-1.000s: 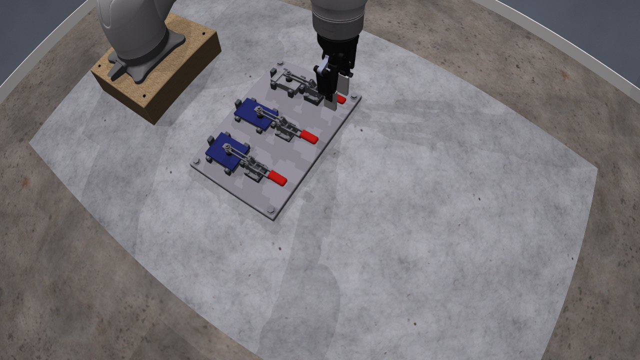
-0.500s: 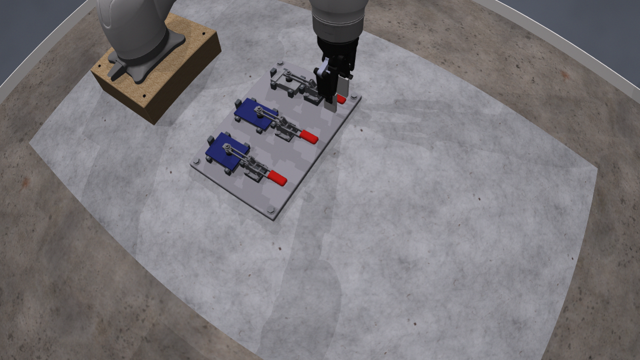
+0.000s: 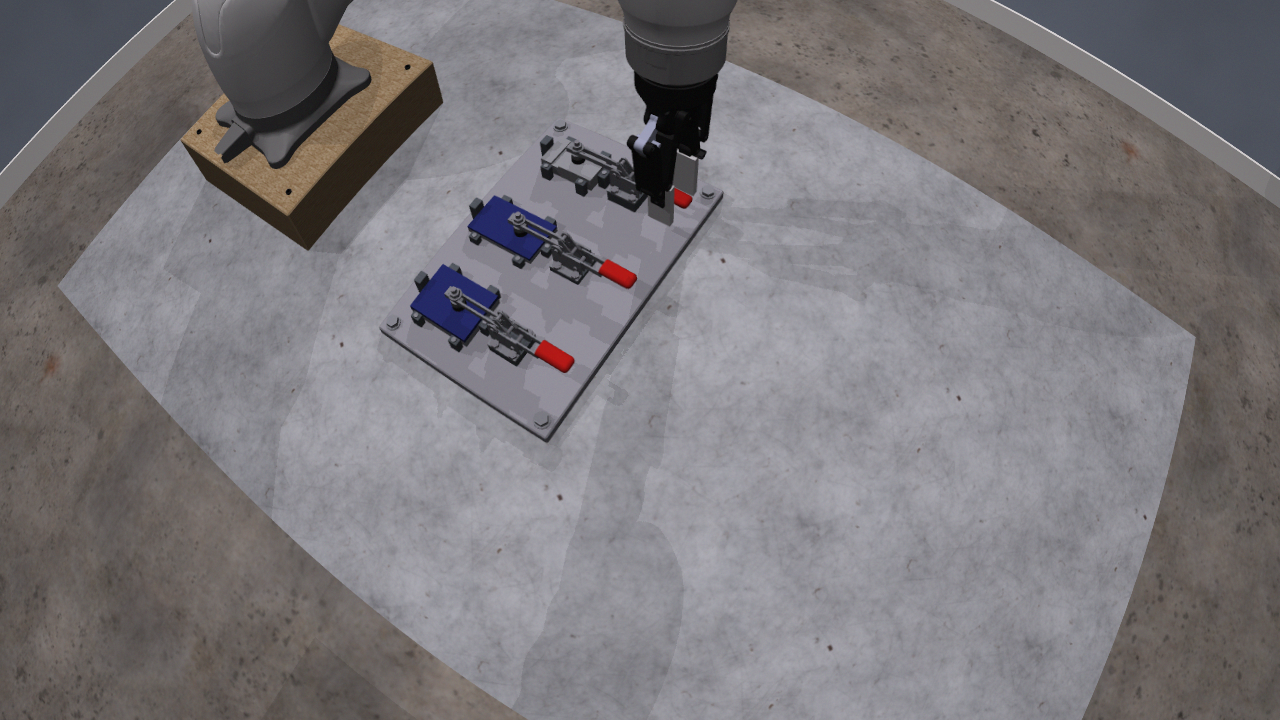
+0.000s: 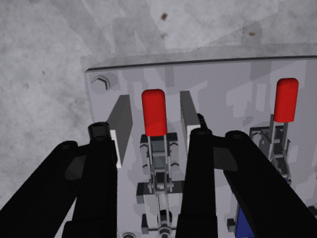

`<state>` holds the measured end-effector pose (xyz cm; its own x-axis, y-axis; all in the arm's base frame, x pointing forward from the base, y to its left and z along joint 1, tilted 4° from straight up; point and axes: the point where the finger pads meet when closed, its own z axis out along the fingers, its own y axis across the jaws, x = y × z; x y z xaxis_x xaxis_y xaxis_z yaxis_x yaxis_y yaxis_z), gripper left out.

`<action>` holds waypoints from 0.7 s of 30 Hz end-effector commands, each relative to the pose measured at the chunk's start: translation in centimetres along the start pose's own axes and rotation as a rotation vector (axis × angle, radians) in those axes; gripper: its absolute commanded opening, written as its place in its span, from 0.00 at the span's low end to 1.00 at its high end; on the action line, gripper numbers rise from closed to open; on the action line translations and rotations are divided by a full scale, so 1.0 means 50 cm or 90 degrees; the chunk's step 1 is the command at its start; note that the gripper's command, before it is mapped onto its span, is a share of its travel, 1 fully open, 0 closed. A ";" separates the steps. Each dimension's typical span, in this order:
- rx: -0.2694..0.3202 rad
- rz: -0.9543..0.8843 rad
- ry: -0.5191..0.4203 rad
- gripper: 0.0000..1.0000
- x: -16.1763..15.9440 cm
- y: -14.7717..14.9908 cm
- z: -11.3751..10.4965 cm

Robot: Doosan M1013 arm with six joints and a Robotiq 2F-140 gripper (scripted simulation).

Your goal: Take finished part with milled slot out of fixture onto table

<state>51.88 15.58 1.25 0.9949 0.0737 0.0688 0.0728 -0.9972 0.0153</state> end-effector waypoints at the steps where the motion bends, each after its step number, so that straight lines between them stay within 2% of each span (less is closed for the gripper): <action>1: -0.003 0.000 0.000 0.28 0.000 0.005 0.004; 13: -0.003 0.000 0.000 0.28 0.000 0.005 0.004; 14: -0.003 0.000 0.000 0.11 0.000 0.005 0.004; 21: -0.003 0.000 0.000 0.11 0.000 0.005 0.004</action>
<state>51.88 15.59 1.25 0.9949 0.0737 0.0689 0.0728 -0.9972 0.0151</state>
